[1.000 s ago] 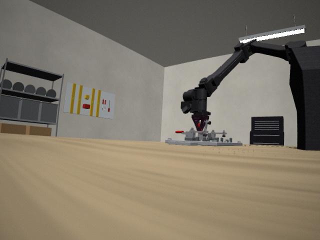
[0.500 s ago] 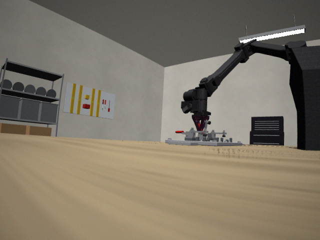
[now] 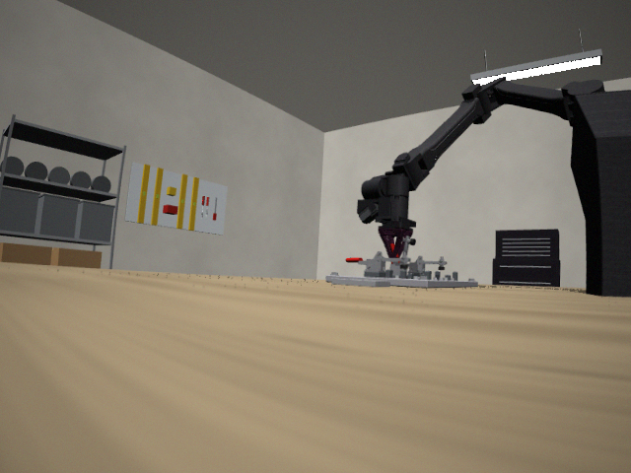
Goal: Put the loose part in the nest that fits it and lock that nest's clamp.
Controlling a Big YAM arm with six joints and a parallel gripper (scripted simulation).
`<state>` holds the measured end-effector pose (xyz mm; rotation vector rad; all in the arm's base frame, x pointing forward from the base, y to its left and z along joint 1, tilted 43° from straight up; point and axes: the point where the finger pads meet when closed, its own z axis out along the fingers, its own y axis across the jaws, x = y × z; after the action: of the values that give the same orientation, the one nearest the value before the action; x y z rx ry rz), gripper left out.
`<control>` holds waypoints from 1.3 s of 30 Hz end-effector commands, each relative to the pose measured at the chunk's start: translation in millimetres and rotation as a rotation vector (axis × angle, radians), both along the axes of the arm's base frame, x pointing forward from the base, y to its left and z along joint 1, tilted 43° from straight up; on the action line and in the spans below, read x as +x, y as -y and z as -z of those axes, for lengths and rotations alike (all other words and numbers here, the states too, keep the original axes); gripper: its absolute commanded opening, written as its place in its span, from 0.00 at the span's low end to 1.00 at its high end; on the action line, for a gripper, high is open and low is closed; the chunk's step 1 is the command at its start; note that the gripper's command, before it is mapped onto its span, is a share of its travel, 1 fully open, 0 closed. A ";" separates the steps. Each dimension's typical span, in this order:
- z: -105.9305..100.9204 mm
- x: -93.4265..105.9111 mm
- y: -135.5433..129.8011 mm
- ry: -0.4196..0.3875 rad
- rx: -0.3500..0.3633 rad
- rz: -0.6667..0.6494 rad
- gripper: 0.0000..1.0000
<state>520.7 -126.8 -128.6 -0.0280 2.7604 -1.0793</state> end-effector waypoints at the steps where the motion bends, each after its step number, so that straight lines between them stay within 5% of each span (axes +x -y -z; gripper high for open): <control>1: 7.4 -20.4 12.1 -0.034 0.006 0.025 0.00; 20: 7.4 -20.4 12.1 -0.034 0.006 0.025 0.00; 21: 7.4 -20.4 12.1 -0.034 0.006 0.025 0.45; 39: 6.8 -17.1 12.3 -0.029 0.005 0.025 0.45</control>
<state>506.8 -127.5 -134.6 -0.0390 2.7850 -1.0850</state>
